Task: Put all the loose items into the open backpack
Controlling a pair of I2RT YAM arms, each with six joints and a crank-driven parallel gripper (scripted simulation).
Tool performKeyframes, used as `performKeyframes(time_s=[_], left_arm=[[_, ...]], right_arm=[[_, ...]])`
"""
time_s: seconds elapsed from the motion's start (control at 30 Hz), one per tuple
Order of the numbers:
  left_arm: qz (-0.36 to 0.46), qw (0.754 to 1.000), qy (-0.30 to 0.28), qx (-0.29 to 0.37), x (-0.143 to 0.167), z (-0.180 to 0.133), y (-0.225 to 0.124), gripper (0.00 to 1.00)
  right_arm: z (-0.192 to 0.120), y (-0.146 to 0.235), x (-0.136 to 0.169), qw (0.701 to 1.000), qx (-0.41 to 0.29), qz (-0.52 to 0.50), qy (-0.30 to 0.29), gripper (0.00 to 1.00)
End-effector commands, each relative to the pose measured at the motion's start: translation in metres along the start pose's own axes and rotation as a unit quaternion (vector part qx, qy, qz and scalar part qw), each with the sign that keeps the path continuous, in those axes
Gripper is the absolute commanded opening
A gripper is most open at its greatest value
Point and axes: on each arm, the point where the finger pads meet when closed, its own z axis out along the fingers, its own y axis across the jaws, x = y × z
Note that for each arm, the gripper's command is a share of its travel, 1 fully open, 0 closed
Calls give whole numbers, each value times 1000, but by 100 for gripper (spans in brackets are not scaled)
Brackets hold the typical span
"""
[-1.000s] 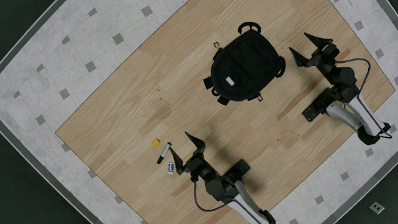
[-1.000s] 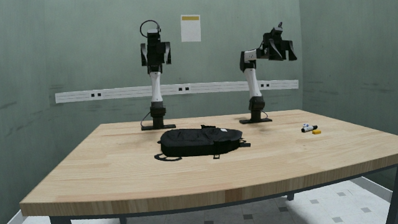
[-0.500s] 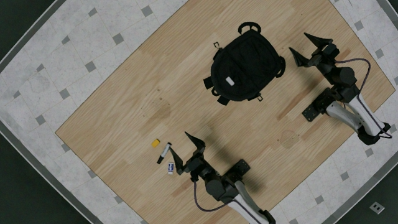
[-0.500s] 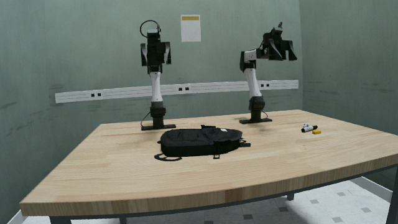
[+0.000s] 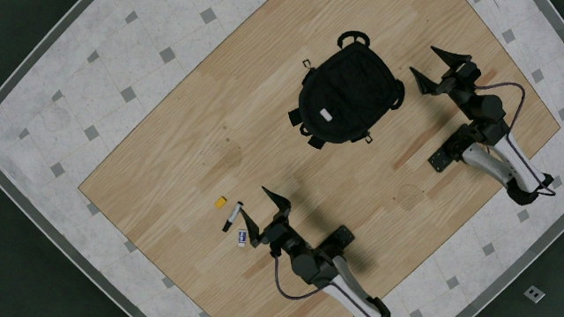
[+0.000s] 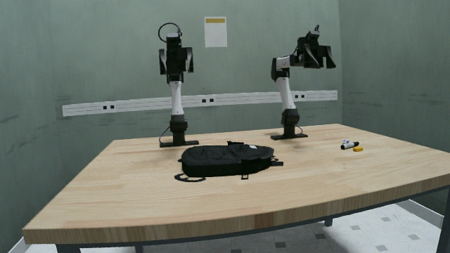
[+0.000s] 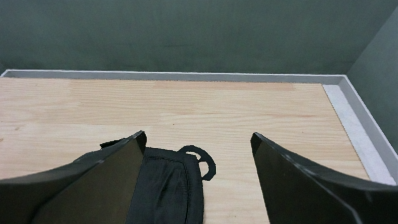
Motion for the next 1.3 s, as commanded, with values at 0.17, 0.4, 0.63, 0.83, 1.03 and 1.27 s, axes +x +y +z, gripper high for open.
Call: performKeyframes(time_s=[0.17,0.4,0.63,0.83,1.03,1.27], left_arm=[[0,1000,-10,0,-8,-1,0,90],[0,1000,-10,0,-8,-1,0,90],[-10,1000,6,13,-6,0,-7,0],[-40,995,77,46,18,0,-22,0],[-75,981,161,84,47,0,-40,0],[-105,961,230,116,71,0,-56,0]], right_arm=[[-1,0,-5,1000,-1,-1,-7,90],[-1,0,-5,1000,-1,-1,-7,90],[-1,0,-5,1000,-1,-1,-7,90],[-1,0,-5,1000,-1,-1,-7,90],[-1,0,-5,1000,-1,-1,-7,90],[-1,0,-5,1000,-1,-1,-7,90]])
